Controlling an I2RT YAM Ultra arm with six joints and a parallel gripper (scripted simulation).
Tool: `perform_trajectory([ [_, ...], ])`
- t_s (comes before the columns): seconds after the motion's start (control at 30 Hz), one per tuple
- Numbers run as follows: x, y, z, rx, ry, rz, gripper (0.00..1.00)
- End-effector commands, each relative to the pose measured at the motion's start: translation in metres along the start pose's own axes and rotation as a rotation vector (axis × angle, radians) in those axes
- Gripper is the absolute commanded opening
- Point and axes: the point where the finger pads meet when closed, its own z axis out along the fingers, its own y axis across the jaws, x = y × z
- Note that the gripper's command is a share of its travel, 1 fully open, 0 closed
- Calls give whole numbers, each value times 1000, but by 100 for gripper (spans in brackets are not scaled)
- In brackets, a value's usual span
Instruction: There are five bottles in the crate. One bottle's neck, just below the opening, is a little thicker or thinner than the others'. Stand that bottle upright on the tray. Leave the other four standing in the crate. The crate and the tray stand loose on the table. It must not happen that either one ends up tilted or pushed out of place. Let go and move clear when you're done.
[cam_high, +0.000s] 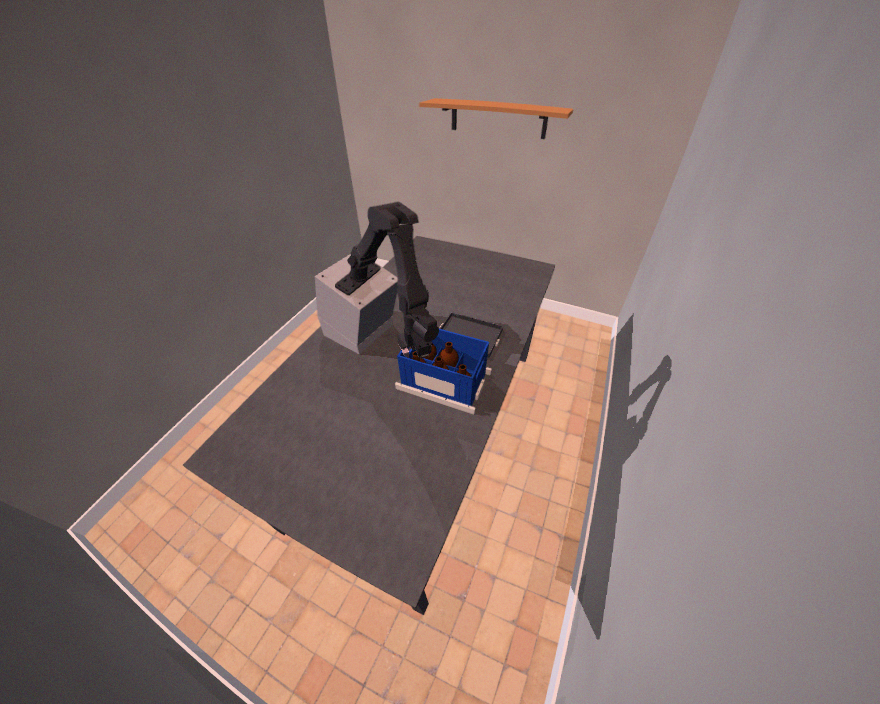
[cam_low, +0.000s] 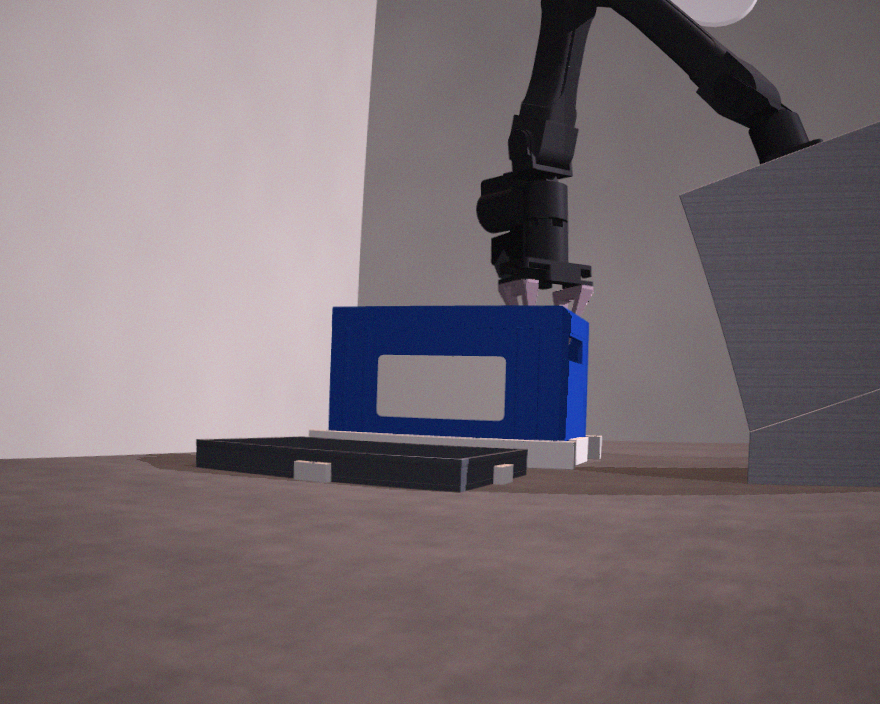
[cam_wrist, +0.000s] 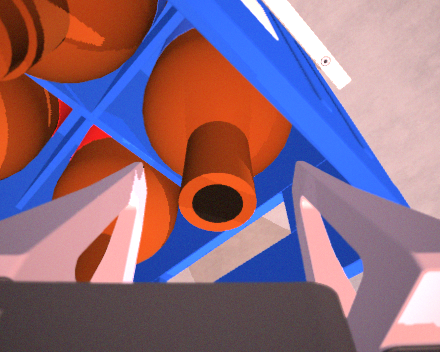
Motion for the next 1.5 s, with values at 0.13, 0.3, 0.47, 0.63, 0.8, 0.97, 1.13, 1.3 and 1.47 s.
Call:
perform_trajectory([
  [0.13, -15, 4, -4, -4, -51, -6, 61],
  [0.3, -15, 4, -4, -4, -51, -6, 61],
  [0.47, -15, 4, -4, -4, -51, -6, 61],
  [0.63, -15, 4, -4, -5, -51, -6, 0],
  [0.8, -14, 5, -4, -7, -51, -7, 0],
  [0.97, -14, 5, -4, -7, -51, -7, 0],
  [1.13, -14, 5, -4, -7, -51, -7, 0],
  [1.3, -14, 5, -4, -7, -51, -7, 0],
  [1.47, -14, 5, -4, -7, -51, -7, 0],
])
